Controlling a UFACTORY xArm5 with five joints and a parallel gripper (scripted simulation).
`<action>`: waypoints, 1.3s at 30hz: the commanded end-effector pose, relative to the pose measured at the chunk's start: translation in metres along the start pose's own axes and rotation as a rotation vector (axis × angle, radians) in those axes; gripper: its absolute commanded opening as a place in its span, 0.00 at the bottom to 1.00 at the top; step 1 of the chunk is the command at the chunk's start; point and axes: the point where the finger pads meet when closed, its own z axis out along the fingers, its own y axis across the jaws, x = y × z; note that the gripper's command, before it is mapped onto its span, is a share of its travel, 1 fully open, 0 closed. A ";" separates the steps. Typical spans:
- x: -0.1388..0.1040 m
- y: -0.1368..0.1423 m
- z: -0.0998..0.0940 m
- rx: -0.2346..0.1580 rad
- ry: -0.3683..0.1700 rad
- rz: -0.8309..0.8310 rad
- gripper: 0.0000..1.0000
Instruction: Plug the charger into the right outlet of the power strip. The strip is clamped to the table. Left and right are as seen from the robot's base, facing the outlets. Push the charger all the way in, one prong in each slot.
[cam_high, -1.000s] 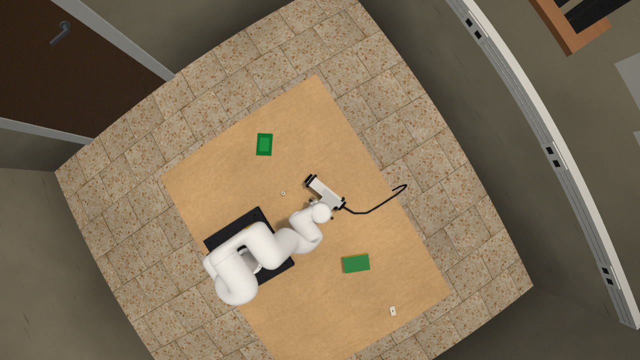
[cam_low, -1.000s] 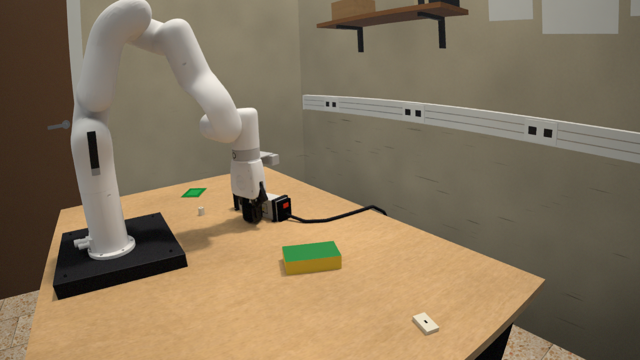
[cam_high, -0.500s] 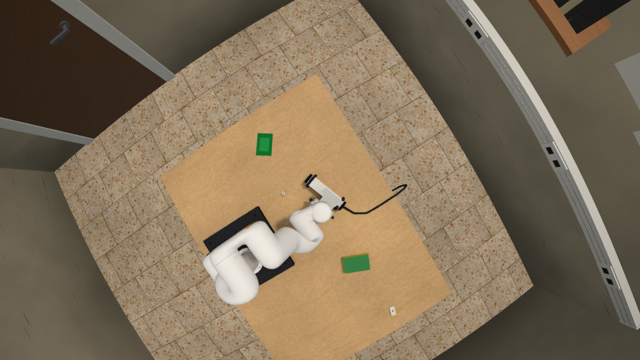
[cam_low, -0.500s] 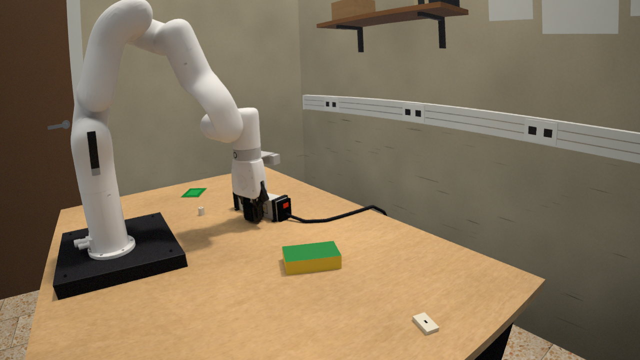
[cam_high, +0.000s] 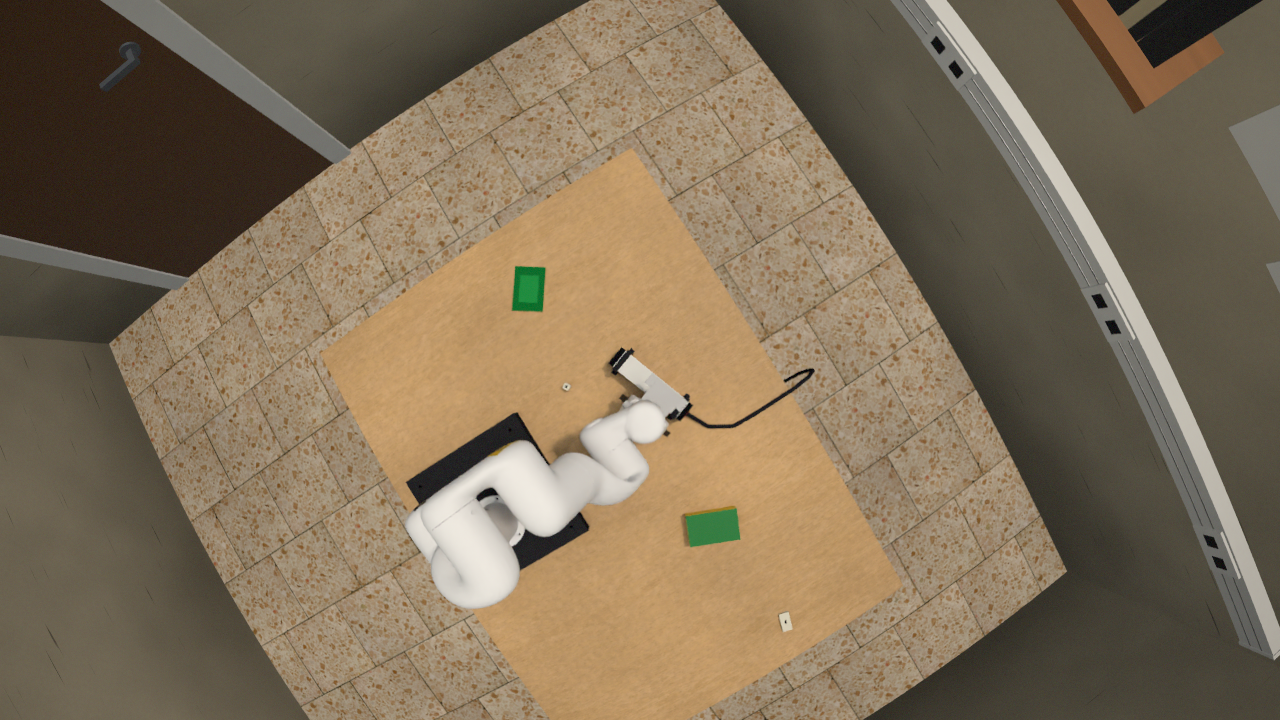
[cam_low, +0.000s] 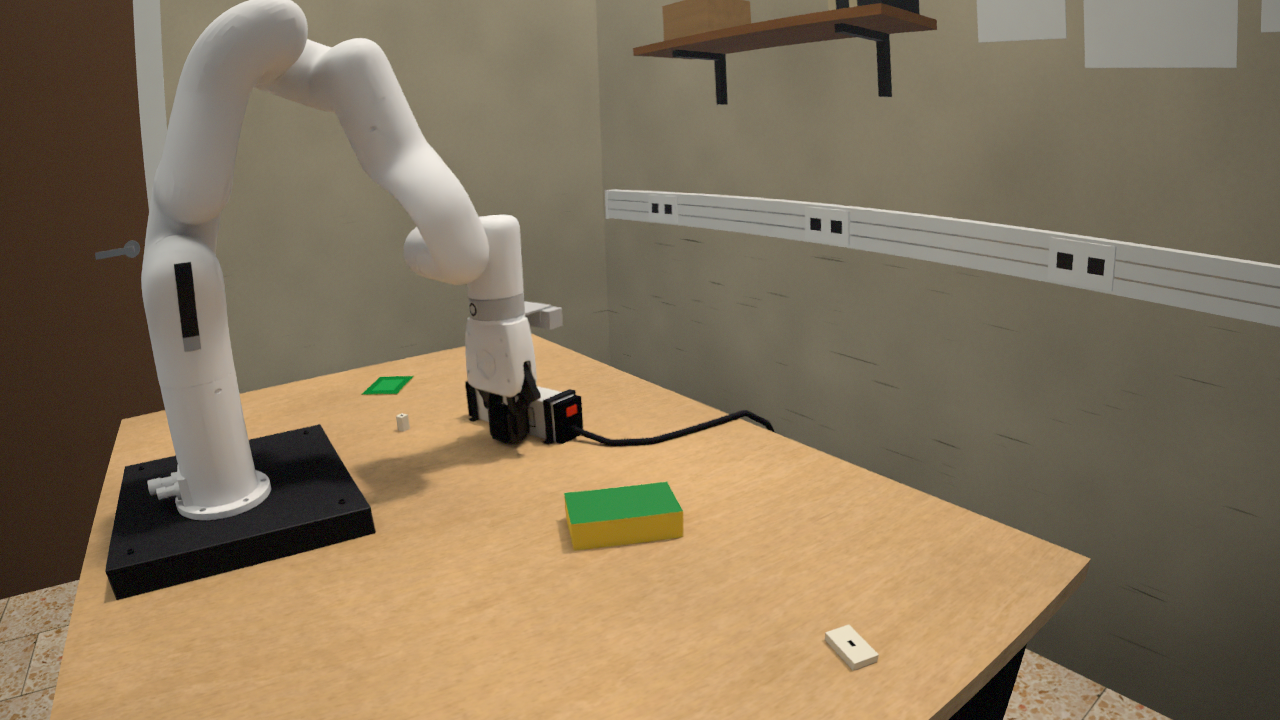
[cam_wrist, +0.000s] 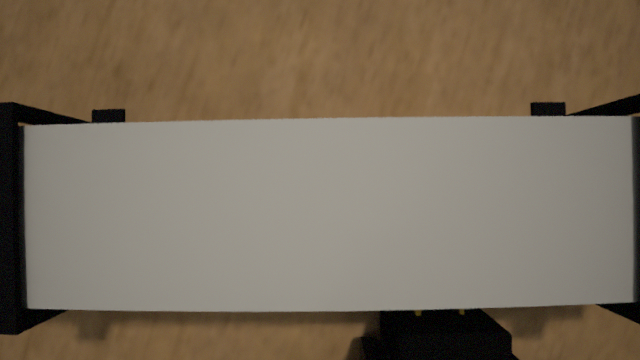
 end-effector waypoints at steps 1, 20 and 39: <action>0.003 0.000 -0.001 -0.001 0.003 0.000 0.00; 0.008 0.000 -0.001 -0.001 0.003 0.000 0.00; 0.012 0.000 -0.001 -0.001 0.003 0.000 0.00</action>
